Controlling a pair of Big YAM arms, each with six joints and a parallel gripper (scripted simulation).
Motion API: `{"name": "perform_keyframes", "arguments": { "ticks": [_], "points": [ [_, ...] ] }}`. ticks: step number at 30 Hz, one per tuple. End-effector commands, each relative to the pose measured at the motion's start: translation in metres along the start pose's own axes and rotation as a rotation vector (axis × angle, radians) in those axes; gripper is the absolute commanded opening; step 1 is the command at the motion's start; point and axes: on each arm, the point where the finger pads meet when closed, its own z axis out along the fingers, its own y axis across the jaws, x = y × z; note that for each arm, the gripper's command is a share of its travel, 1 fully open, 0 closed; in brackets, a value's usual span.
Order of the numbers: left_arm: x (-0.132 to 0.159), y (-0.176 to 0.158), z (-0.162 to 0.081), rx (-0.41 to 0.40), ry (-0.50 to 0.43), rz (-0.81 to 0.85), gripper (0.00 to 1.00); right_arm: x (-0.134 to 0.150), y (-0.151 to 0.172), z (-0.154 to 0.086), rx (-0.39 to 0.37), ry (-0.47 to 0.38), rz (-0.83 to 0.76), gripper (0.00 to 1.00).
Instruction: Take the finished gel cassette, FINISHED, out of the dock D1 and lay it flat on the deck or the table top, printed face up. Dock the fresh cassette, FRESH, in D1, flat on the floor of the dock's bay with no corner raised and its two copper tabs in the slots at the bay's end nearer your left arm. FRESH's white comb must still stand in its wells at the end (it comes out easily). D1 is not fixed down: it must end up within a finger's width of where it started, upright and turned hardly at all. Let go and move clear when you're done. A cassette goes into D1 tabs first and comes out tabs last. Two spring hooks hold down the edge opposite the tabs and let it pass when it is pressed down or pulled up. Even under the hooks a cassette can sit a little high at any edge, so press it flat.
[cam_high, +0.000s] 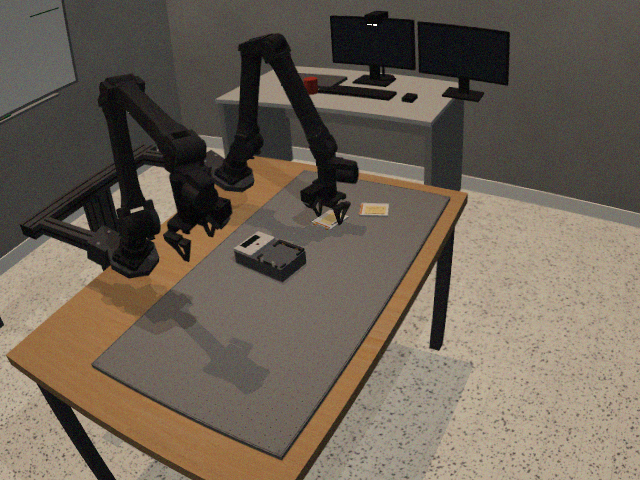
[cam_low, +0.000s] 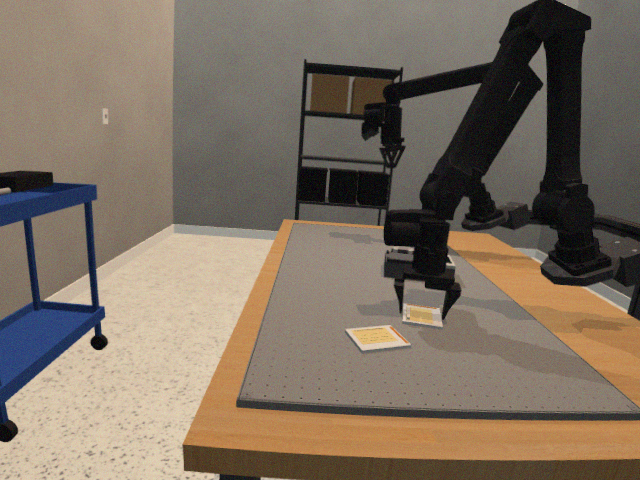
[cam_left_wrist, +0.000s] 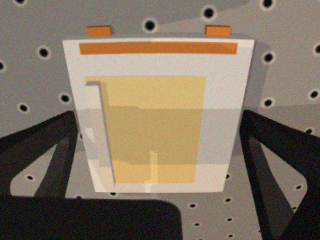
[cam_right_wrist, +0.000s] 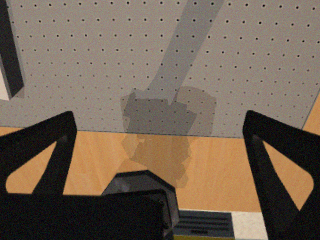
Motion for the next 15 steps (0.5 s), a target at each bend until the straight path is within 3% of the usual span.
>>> {"name": "perform_keyframes", "arguments": {
  "ticks": [1, 7, 8, 15],
  "points": [
    [0.0007, 0.0023, -0.0015, -0.006, 0.002, 0.000, 0.92, -0.0189, -0.0037, -0.0248, 0.018, -0.045, 0.011, 1.00],
    [0.0007, 0.0023, -0.0015, -0.006, 0.002, 0.000, 0.92, -0.0189, -0.0037, -0.0248, 0.018, -0.045, 0.011, 1.00],
    [0.0007, 0.0023, -0.0015, -0.006, 0.002, 0.000, 0.98, -0.0189, -0.0037, -0.0248, 0.018, -0.045, 0.011, 1.00],
    [0.0007, 0.0023, -0.0015, -0.006, 0.002, 0.000, 0.98, -0.0189, -0.0037, -0.0248, 0.018, -0.045, 0.011, 1.00]
  ]
}}
